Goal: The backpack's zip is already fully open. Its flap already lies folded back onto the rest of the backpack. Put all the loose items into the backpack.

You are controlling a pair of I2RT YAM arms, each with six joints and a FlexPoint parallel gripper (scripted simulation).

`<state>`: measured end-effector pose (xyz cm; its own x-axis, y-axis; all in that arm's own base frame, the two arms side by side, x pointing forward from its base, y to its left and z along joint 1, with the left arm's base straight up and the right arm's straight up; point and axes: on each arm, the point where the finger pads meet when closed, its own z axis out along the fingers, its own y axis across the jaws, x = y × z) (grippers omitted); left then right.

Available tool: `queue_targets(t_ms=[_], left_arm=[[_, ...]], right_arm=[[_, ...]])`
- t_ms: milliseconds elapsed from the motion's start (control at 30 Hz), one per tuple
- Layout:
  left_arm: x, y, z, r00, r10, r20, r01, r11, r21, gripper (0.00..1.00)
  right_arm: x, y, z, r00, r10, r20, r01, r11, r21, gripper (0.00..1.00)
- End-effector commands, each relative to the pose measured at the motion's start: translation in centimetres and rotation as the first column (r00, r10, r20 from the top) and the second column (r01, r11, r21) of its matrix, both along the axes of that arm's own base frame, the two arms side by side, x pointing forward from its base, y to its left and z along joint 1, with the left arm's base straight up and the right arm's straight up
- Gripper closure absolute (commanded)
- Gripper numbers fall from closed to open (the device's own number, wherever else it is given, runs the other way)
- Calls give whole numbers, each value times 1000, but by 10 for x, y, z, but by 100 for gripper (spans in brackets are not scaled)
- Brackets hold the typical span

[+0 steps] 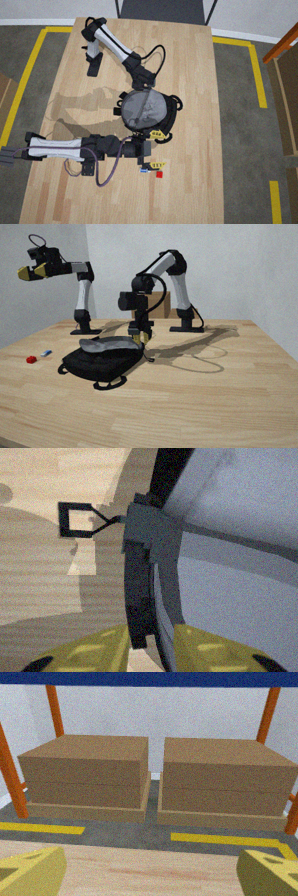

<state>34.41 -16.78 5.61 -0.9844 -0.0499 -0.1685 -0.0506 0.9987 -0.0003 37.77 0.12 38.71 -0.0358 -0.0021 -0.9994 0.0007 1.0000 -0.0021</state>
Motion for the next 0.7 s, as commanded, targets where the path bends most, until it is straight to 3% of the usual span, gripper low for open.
queue_targets(t_ms=[0,267,533,567,667], left_arm=[[4,-7,45,999,-12,52,15,999,-45,74],[3,-4,85,999,-15,52,17,999,-44,74],[4,2,85,999,-9,52,11,999,-44,74],[3,10,82,997,-4,83,6,1000,-21,10],[4,23,102,982,-3,187,6,1000,-16,10]], right_arm=[[-2,0,6,1000,-1,16,1,1000,-1,10],[-2,0,6,1000,-1,16,1,1000,-1,10],[-2,0,6,1000,-1,16,1,1000,-1,10],[-2,0,6,1000,-1,16,1,1000,-1,10],[-2,0,6,1000,-1,16,1,1000,-1,10]])
